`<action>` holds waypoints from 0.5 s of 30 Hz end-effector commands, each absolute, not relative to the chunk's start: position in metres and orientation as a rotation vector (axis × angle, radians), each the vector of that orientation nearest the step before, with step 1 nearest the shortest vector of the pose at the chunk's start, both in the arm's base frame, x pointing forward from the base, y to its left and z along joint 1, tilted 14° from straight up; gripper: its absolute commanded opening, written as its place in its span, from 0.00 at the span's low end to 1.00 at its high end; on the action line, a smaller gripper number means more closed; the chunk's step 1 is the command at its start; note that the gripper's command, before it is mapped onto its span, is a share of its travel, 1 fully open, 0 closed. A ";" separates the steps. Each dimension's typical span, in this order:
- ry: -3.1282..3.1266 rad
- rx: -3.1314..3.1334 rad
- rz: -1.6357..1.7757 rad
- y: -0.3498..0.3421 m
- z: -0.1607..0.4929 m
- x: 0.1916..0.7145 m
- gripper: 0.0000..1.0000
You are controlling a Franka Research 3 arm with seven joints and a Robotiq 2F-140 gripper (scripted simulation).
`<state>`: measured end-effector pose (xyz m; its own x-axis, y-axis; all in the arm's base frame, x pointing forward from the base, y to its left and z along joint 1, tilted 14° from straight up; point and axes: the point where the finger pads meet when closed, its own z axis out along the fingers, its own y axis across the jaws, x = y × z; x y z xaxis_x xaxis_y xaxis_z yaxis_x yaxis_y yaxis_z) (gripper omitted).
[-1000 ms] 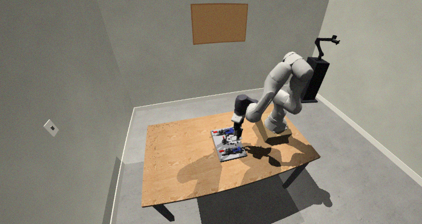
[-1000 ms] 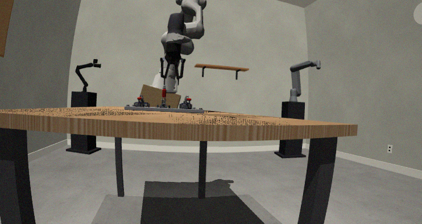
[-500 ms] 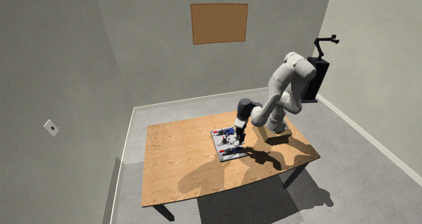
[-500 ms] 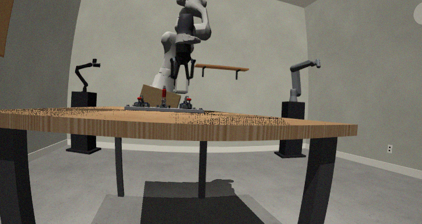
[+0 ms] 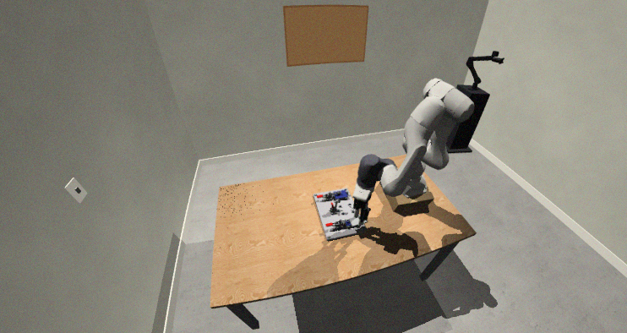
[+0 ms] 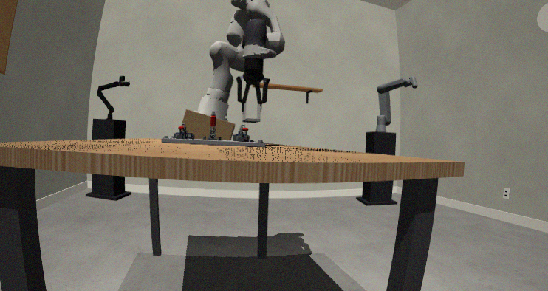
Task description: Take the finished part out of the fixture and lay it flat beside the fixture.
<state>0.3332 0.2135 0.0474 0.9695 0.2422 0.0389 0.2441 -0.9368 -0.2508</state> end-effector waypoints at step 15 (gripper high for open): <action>-0.241 -2.884 0.001 0.271 0.063 0.324 0.00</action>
<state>0.3262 0.2633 0.0616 0.9723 0.2300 0.0419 0.2330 -0.9395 -0.2512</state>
